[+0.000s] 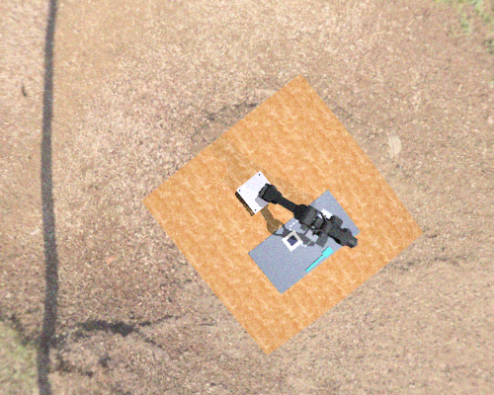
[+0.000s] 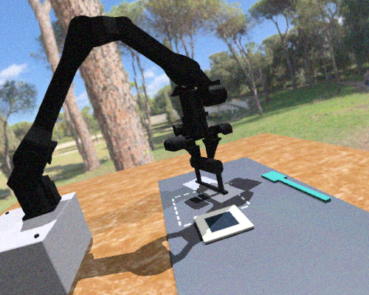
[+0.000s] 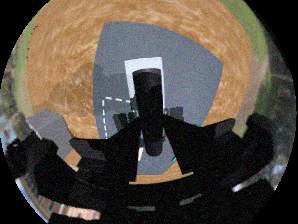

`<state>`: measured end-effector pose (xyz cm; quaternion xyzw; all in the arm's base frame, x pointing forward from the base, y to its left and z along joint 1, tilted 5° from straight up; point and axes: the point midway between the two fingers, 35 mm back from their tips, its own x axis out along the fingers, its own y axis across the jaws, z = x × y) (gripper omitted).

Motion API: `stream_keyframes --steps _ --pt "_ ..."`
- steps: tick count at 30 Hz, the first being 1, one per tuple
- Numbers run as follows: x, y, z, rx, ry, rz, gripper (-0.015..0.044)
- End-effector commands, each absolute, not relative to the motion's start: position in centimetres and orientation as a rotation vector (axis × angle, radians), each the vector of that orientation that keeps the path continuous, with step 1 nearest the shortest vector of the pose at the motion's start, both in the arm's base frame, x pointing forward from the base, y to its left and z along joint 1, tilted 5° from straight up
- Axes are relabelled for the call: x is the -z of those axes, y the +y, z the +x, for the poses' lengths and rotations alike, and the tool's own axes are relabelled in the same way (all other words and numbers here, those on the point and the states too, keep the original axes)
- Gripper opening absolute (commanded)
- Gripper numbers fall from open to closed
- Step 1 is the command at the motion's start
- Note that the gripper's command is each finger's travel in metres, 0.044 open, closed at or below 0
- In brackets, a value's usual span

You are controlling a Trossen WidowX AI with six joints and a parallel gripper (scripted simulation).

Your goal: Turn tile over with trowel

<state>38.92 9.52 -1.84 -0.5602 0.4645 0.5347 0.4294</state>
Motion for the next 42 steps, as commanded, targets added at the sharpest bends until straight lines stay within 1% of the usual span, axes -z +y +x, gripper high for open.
stream_keyframes --steps 1,9,20,28,33,34,42 --pt "1.86 9.56 38.93 -1.338 1.155 -1.398 0.0130" --pt "1.86 9.56 38.93 -1.334 1.157 -1.395 0.0130" --pt "1.86 9.55 38.93 -1.109 1.296 -1.179 0.0130" --pt "1.86 9.55 38.93 -1.094 1.304 -1.165 0.0130" --pt "1.86 9.55 38.93 -1.094 1.304 -1.165 0.0261" --pt "1.86 9.55 38.93 -1.094 1.304 -1.165 0.0270" --pt "1.86 9.55 38.93 -1.094 1.304 -1.165 0.0270"
